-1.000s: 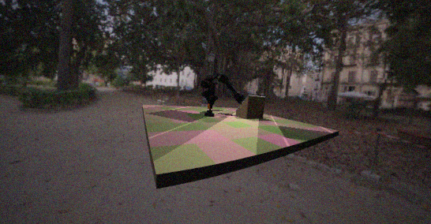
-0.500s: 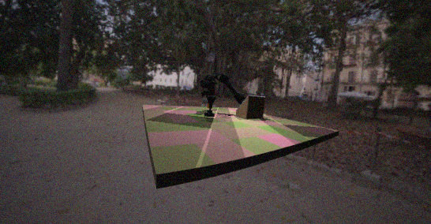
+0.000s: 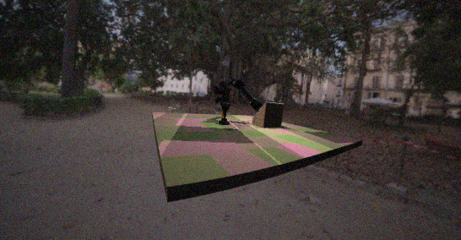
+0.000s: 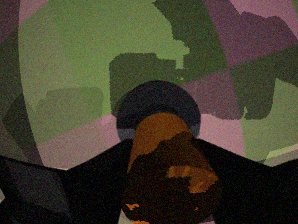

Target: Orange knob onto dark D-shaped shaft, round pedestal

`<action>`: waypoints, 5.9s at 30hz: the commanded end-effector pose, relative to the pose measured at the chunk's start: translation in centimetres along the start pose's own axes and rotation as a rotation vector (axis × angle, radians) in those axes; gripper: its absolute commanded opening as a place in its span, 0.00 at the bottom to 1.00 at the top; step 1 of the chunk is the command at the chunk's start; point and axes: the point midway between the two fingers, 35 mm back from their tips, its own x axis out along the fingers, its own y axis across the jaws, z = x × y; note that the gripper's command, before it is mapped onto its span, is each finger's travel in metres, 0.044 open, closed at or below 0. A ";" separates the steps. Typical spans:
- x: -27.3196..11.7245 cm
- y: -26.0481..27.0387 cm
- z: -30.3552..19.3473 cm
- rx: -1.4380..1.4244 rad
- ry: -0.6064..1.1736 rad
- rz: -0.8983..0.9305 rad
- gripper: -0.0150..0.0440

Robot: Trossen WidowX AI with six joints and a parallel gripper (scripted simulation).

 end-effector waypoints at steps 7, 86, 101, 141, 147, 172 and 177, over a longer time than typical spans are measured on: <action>-0.5 0.0 -0.1 0.032 -0.004 0.000 0.25; -0.1 0.0 -0.4 0.633 -0.004 0.001 0.25; 0.1 -0.1 -0.9 0.633 -0.004 0.001 0.25; -0.4 0.0 0.1 0.842 -0.004 0.002 0.25; -0.4 0.0 -0.1 0.842 -0.004 0.002 0.25; 0.0 0.0 -0.7 0.842 -0.004 0.001 0.25; 0.0 0.0 -0.6 0.842 -0.004 0.001 0.25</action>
